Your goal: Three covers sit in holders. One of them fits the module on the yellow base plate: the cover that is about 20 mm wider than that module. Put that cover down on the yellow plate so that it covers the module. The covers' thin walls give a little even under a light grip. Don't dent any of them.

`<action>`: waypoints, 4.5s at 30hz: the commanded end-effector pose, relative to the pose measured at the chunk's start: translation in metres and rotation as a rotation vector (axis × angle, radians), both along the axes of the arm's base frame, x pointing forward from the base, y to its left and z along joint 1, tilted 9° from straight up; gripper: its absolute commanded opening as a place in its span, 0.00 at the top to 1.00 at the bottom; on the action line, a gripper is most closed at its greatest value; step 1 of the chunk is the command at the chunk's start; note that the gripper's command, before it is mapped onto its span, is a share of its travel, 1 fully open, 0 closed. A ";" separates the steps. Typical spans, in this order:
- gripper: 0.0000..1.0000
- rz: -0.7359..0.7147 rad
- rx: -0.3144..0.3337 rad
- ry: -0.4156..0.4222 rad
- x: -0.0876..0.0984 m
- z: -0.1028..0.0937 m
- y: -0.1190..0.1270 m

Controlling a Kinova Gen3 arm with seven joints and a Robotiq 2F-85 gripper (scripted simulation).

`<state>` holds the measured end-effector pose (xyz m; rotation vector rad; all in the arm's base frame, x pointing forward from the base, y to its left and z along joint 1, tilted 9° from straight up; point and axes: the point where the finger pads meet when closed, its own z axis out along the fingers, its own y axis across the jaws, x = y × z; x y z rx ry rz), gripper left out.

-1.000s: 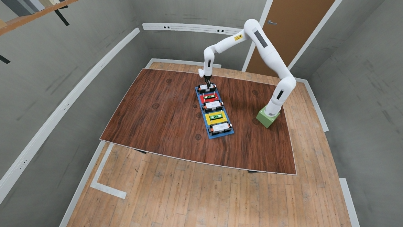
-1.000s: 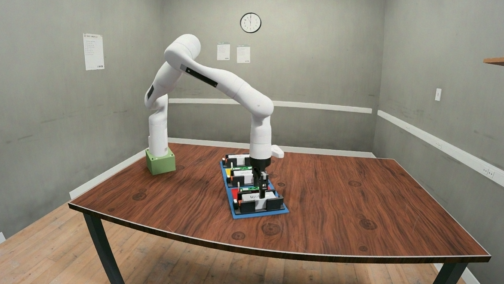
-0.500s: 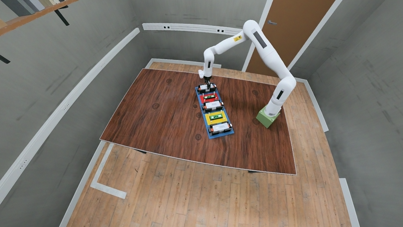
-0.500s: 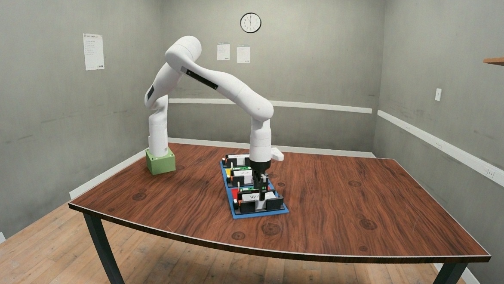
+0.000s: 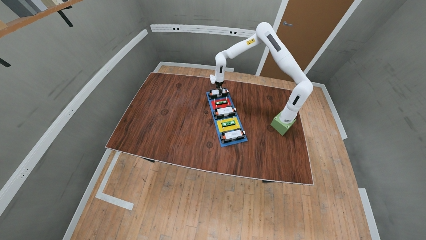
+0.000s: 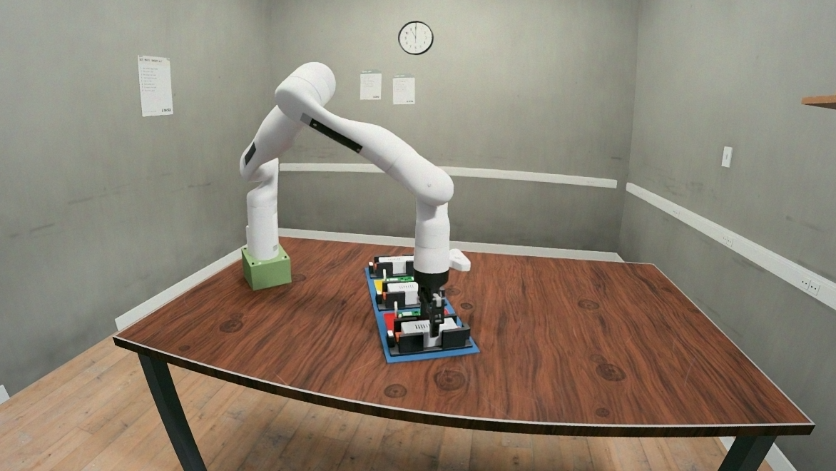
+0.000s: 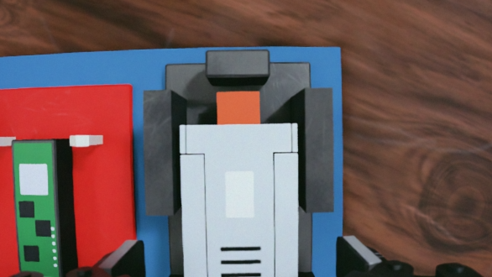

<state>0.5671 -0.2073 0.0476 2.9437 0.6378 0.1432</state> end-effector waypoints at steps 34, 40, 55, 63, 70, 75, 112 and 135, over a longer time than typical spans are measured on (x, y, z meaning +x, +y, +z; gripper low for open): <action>0.00 0.000 -0.001 -0.002 0.003 -0.018 -0.002; 0.30 0.000 -0.001 -0.002 0.003 -0.018 -0.002; 0.30 0.000 -0.001 -0.002 0.003 -0.018 -0.002; 0.30 0.000 -0.001 -0.002 0.003 -0.018 -0.002; 0.30 0.000 -0.001 -0.002 0.003 -0.018 -0.002; 1.00 0.000 -0.001 -0.002 0.003 -0.018 -0.002; 1.00 0.000 -0.001 -0.002 0.003 -0.018 -0.002; 0.00 0.000 -0.001 -0.002 0.003 -0.018 -0.002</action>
